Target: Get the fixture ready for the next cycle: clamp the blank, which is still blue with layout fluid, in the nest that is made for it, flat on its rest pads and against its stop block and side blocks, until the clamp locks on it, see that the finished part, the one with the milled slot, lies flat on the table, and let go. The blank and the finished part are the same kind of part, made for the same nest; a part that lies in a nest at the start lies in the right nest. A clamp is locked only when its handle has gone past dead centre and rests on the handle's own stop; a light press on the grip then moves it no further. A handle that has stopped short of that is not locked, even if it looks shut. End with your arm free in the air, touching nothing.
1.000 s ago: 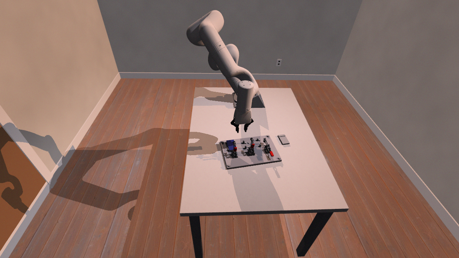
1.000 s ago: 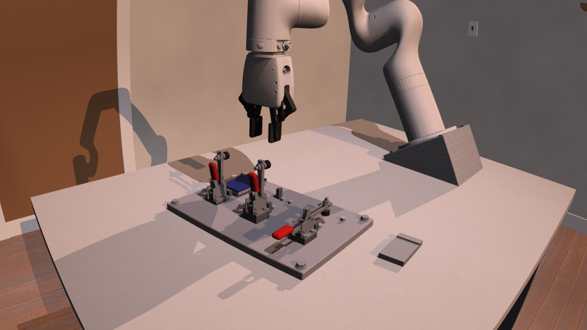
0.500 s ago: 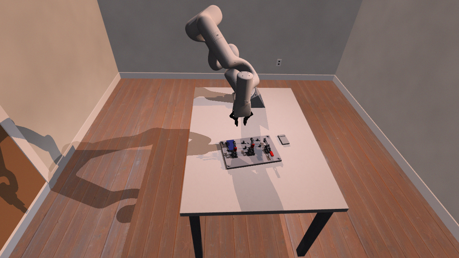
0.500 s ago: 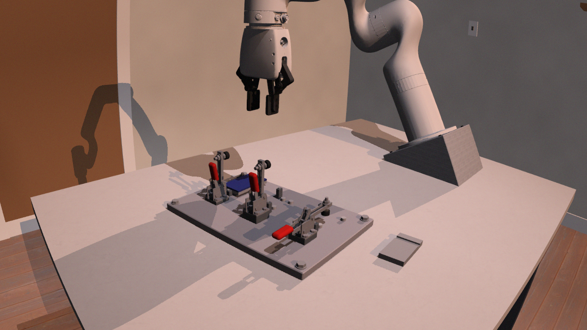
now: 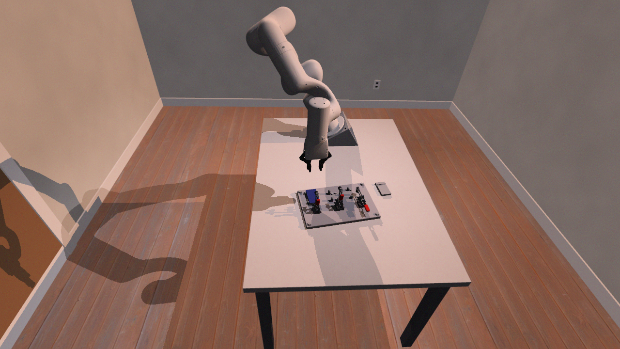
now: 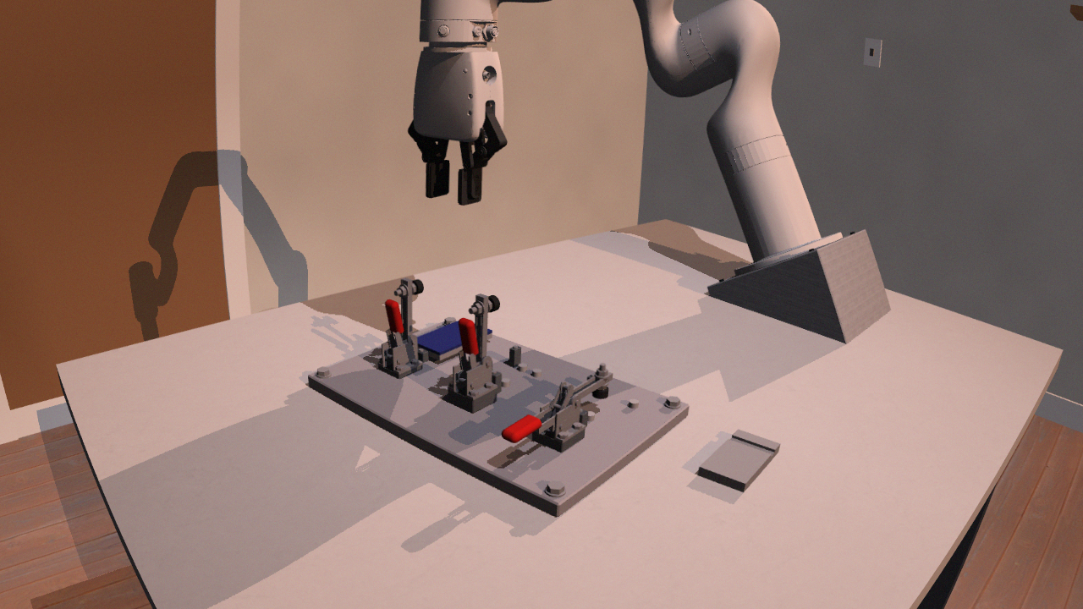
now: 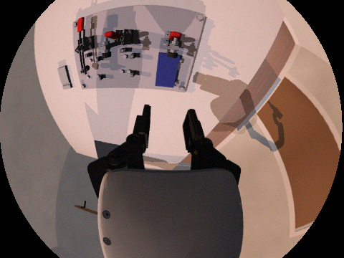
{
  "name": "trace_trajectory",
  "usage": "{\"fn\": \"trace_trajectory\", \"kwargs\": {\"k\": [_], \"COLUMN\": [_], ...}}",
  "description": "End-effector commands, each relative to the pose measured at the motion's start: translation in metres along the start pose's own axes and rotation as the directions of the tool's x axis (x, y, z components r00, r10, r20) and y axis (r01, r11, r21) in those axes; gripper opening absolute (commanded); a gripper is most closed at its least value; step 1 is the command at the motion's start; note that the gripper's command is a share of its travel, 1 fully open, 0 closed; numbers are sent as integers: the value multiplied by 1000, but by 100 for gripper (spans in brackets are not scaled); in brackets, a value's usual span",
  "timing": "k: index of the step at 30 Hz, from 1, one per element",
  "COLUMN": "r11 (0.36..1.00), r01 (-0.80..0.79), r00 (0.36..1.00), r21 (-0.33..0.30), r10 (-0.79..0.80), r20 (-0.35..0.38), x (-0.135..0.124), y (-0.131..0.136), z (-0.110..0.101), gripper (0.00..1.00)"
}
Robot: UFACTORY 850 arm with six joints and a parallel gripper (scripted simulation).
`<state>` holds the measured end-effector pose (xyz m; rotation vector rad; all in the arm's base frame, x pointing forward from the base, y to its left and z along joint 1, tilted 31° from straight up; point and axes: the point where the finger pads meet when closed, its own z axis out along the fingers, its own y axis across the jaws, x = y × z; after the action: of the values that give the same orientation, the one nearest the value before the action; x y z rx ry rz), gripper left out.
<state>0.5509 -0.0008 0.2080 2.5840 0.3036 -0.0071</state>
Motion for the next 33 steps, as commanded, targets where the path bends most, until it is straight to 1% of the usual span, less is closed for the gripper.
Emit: {"fn": "trace_trajectory", "kwargs": {"k": [1,8,10,12,17,20,28,30,33], "r11": [1000,1000,1000,1000,1000,1000,1000,1000,1000], "r01": [0,0,0,0,0,0,0,0,0], "r00": [1000,1000,1000,1000,1000,1000,1000,1000,1000], "r21": [0,0,0,0,0,0,0,0,0], "r10": [0,0,0,0,0,0,0,0,0], "r20": [-2,-2,-2,-2,-2,-2,-2,-2,-2], "x": [1,1,1,1,1,1,5,13,32], "y": [1,1,1,1,1,1,1,1,1], "z": [-1,-1,3,13,48,58,59,59,59], "gripper": [47,47,47,47,47,47,47,47,47]}}
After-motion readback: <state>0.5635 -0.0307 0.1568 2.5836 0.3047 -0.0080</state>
